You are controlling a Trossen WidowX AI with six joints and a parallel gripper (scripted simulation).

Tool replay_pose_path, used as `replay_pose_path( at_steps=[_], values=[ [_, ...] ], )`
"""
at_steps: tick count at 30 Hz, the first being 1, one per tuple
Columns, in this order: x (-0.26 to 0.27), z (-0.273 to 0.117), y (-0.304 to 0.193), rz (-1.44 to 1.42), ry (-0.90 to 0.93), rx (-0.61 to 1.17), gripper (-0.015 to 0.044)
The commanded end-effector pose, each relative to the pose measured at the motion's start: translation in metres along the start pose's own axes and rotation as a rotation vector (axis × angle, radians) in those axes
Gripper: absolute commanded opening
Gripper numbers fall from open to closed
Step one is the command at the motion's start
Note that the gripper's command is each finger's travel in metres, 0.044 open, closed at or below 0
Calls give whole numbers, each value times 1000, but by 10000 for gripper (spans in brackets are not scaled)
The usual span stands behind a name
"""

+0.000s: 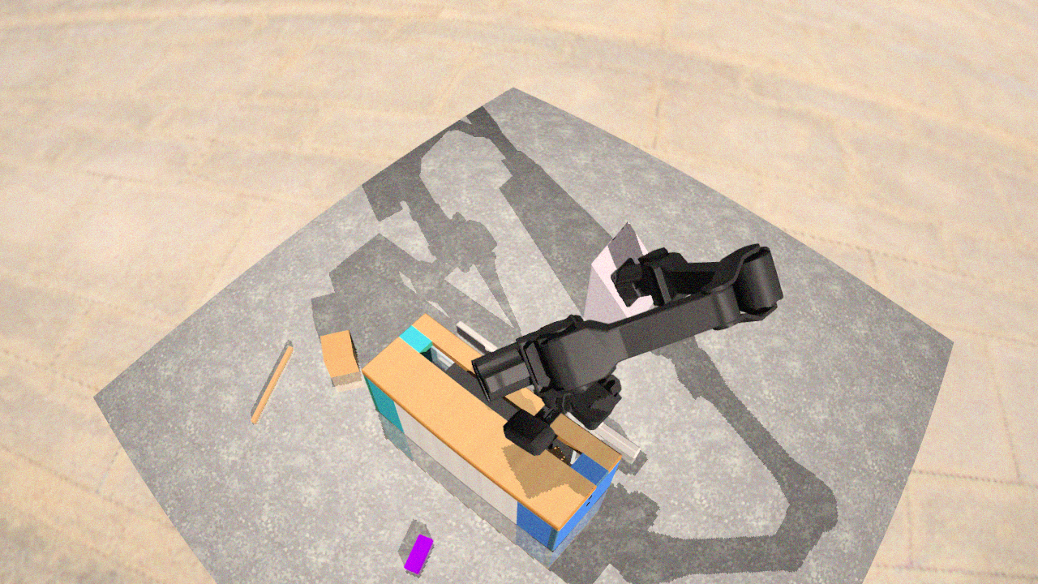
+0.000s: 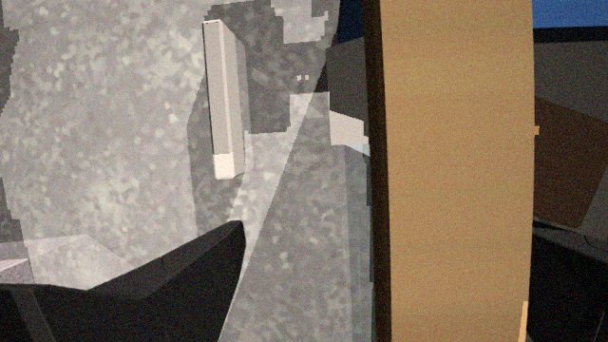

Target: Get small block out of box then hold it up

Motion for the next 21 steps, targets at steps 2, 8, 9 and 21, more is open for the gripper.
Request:
replay_pose_path(
  at_steps=[2, 8, 9, 21],
  values=[
    [-1, 1, 6, -1, -6, -4, 400],
    [-2, 2, 12, -1, -6, -5, 400],
    [-2, 2, 13, -1, -6, -5, 400],
    [-4, 3, 28, -1, -6, -4, 400]
  ],
)
Point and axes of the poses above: the point midway between the two fingers, 35 mm back from their tips, its own z axis out along the fingers, its own x axis across the jaws, y = z × x, the point moved 4 cm from there along -z, back along the fingers, and after that the axes turned 7 degrees about -z, right-handed, at the moved point
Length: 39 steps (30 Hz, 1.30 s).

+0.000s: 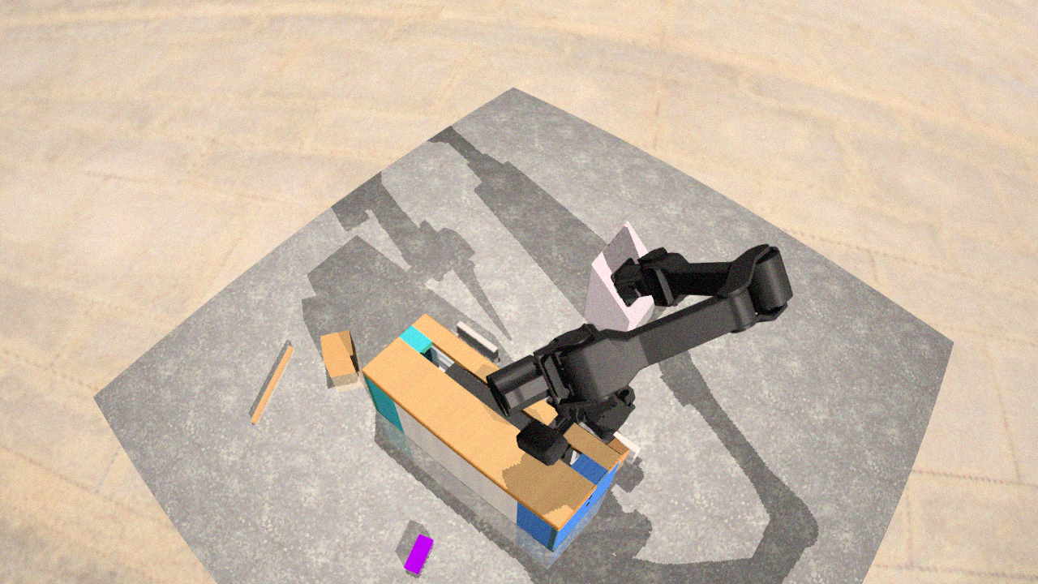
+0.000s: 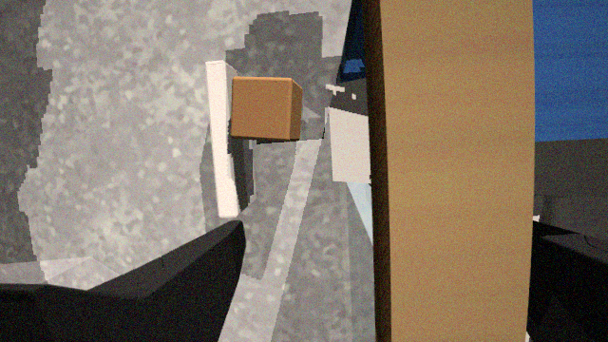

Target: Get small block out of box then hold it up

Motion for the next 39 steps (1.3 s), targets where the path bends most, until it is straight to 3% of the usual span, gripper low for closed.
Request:
replay_pose_path(
  at_steps=[1, 7, 12, 13, 17, 28, 39],
  values=[
    [-2, -7, 5, 0, -6, -2, 400],
    [-1, -59, 10, 3, 0, 2, 400],
    [-2, -57, 9, 5, -16, 1, 400],
    [-1, -57, 10, -12, -18, 5, 374],
    [9, -58, 30, -366, -66, 97, 285],
    [49, -56, 82, -1506, -122, 477, 285],
    [51, -53, 84, -1572, -119, 505, 285]
  ],
)
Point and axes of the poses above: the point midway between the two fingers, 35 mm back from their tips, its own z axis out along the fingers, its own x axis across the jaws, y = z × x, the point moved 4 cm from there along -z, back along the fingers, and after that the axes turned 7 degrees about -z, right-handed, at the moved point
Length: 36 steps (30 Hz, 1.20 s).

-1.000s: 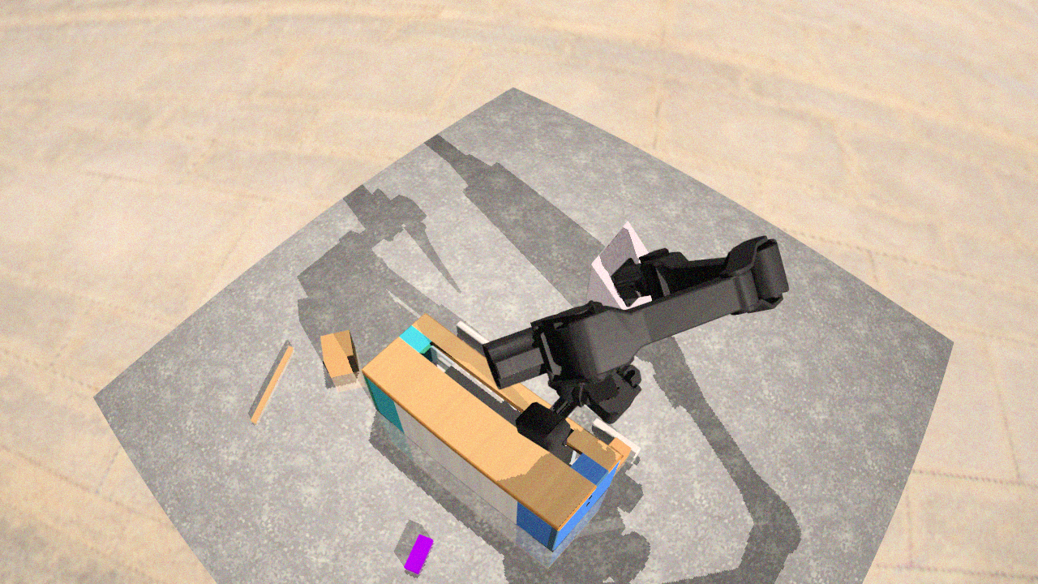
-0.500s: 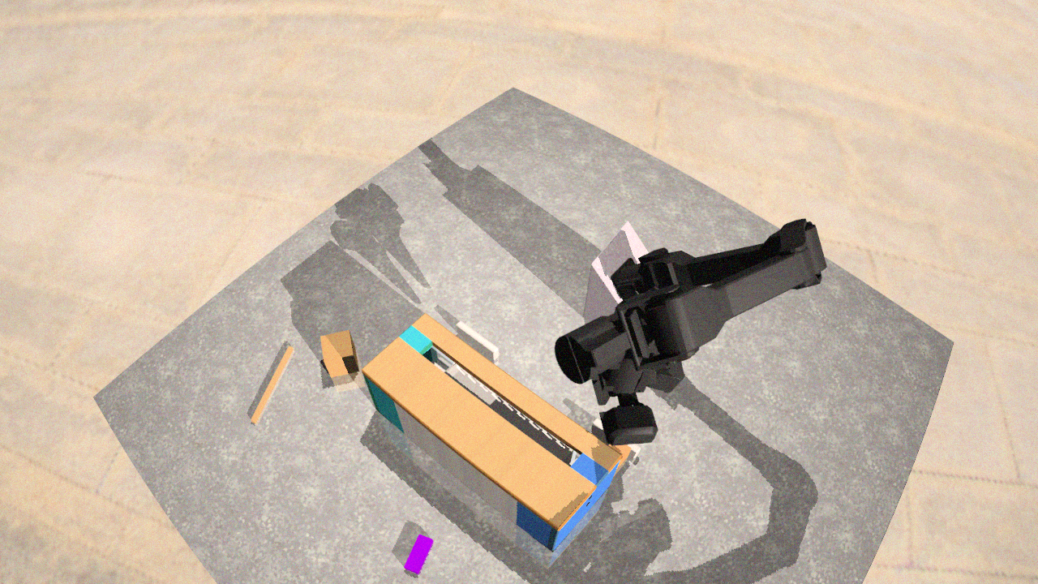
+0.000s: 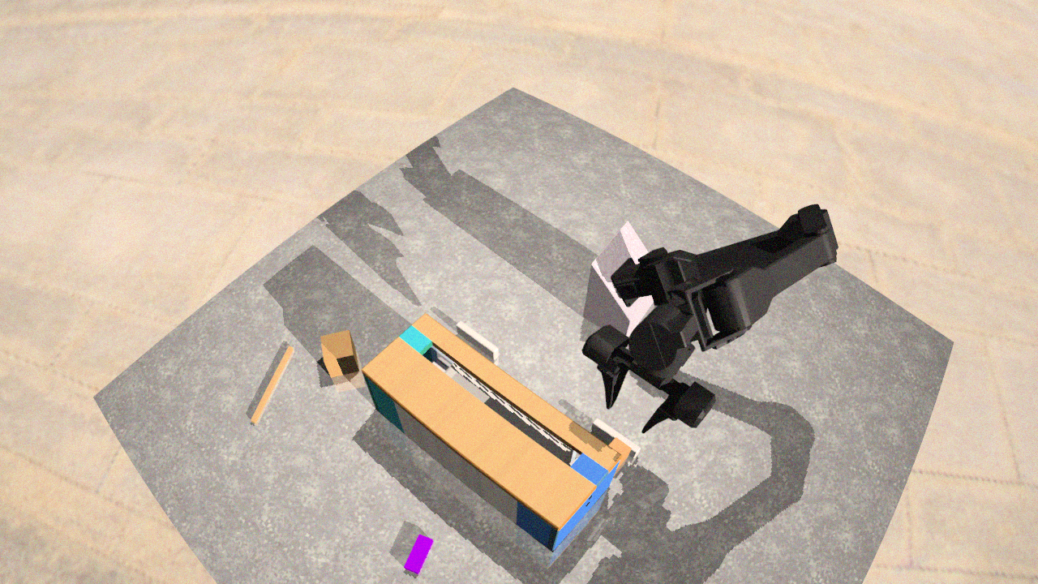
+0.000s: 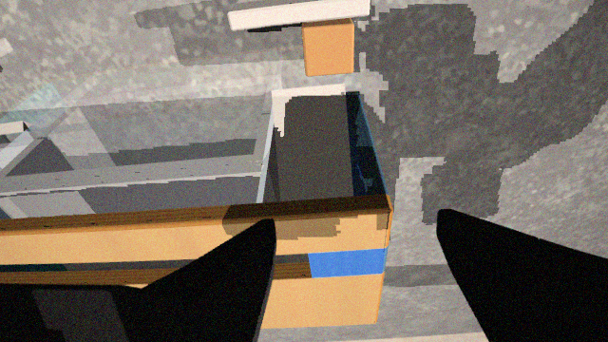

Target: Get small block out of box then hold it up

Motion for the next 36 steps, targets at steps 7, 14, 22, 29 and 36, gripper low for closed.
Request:
replay_pose_path(
  at_steps=[7, 14, 22, 29, 36],
  values=[
    [0, 80, 31, -18, 7, 4, 285],
    [0, 87, 36, -17, 3, 6, 285],
    [-1, 98, 40, -18, 5, 5, 285],
    [-2, 109, 44, -18, 6, 4, 285],
    [-3, 119, 49, -18, 6, 4, 285]
  ],
)
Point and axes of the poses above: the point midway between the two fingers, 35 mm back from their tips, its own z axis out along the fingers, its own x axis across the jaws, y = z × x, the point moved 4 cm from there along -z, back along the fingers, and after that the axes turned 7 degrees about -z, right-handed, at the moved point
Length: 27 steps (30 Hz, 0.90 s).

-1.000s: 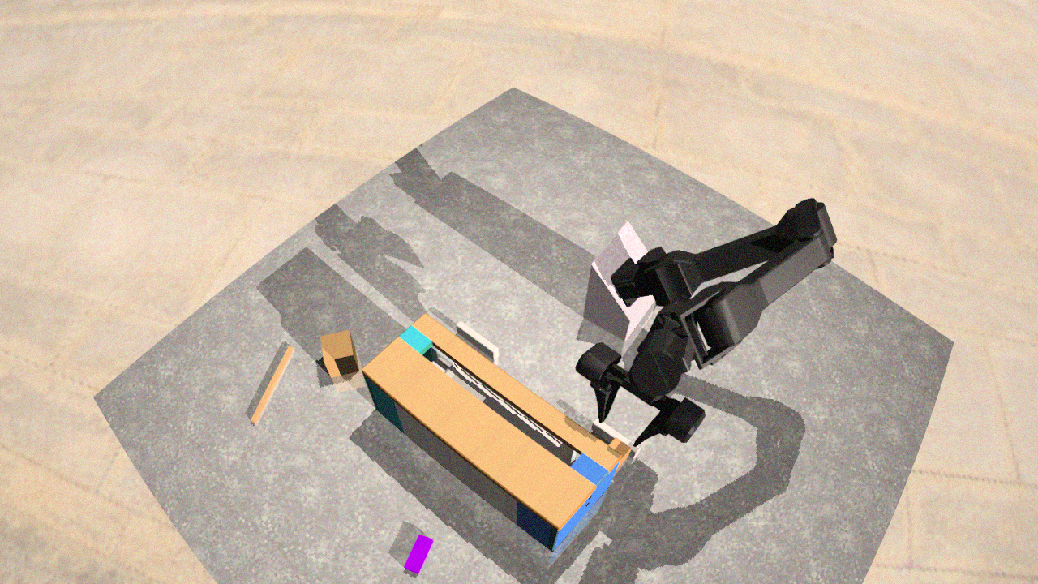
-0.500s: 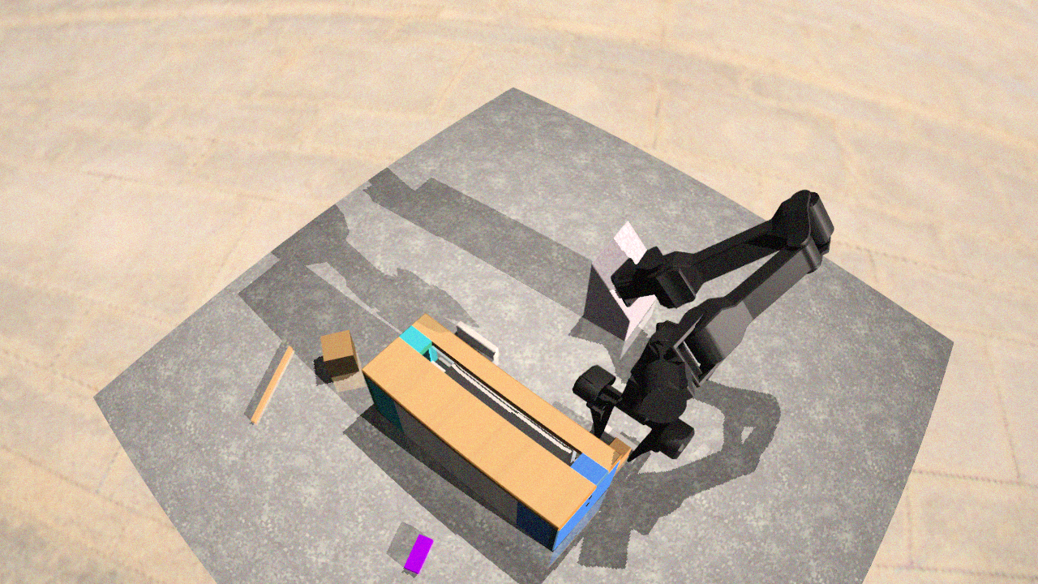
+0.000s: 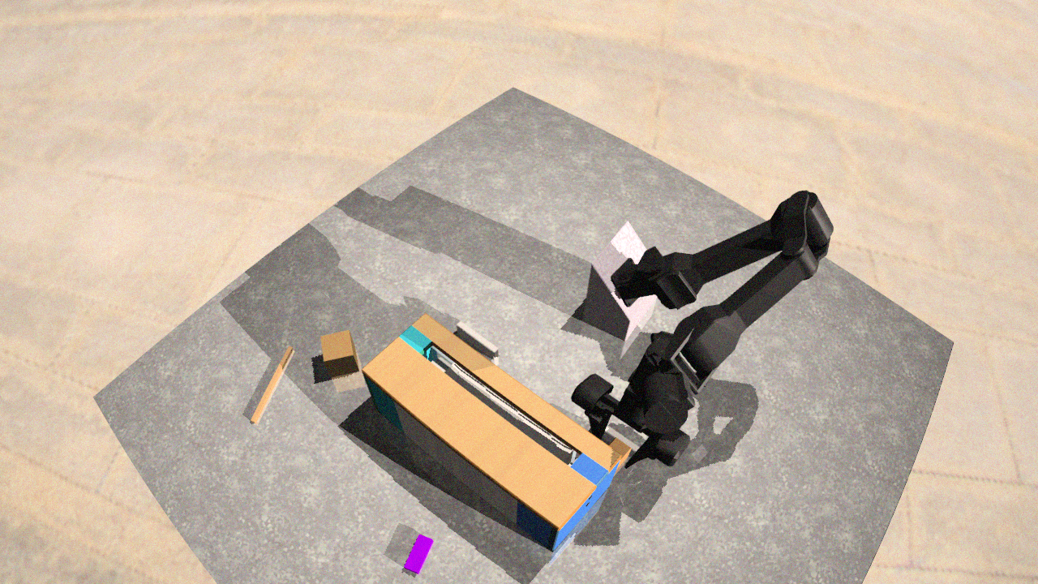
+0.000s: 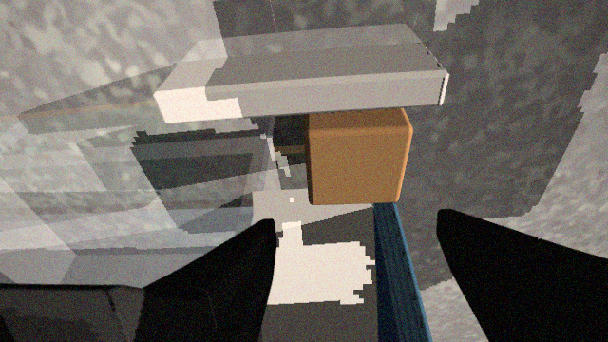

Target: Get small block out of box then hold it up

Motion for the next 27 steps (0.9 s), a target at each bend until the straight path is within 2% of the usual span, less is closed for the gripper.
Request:
replay_pose_path(
  at_steps=[1, 18, 26, 27],
  values=[
    [1, 6, 4, 6, 7, -1, 285],
    [-2, 27, 17, 8, 2, 1, 285],
    [-2, 27, 17, 8, 2, 1, 75],
    [-2, 27, 17, 8, 2, 1, 68]
  ],
)
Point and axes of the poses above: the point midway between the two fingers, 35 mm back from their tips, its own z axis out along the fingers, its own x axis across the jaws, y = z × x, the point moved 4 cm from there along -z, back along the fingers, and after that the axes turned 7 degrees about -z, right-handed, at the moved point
